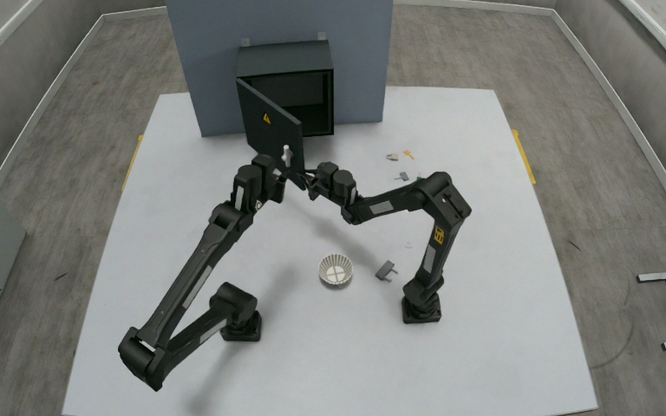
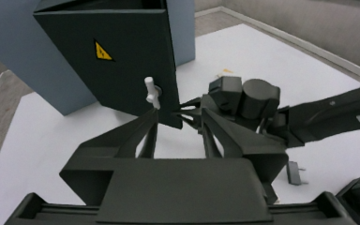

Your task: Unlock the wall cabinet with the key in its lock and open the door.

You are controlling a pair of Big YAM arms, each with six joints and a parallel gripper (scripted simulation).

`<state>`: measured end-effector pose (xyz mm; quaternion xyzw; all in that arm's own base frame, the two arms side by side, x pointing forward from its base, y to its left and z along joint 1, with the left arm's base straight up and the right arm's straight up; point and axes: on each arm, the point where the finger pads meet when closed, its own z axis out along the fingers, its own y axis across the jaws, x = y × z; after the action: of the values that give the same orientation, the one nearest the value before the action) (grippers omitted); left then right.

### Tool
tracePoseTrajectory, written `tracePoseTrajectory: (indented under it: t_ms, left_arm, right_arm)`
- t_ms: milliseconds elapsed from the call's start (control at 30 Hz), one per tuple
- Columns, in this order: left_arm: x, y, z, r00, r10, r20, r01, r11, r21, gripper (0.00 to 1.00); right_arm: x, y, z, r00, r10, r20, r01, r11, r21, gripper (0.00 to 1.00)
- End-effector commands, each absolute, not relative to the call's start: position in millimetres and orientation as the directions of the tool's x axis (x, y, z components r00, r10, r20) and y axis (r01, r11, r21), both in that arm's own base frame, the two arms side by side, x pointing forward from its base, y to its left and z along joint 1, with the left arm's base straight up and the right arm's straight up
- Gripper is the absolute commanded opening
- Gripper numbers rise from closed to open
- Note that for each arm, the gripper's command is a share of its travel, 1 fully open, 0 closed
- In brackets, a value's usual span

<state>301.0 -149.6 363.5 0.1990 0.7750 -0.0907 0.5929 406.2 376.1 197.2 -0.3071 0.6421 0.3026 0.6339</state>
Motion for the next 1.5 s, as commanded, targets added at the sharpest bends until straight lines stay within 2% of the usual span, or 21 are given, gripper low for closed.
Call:
tracePoseTrajectory:
  t_ms: [0, 1467]
  left_arm:
    - [303, -150, 380, -0.192, 0.189, -0.963, 0.412, 0.906, 0.096, 0.44]
    - [303, -150, 380, -0.192, 0.189, -0.963, 0.412, 0.906, 0.096, 0.44]
  right_arm:
    - [395, 388, 210, 0.008, 0.022, -1.000, -0.766, 0.643, 0.008, 0.07]
    - [333, 532, 203, -0.002, 0.006, -1.000, -0.373, 0.928, 0.006, 0.07]
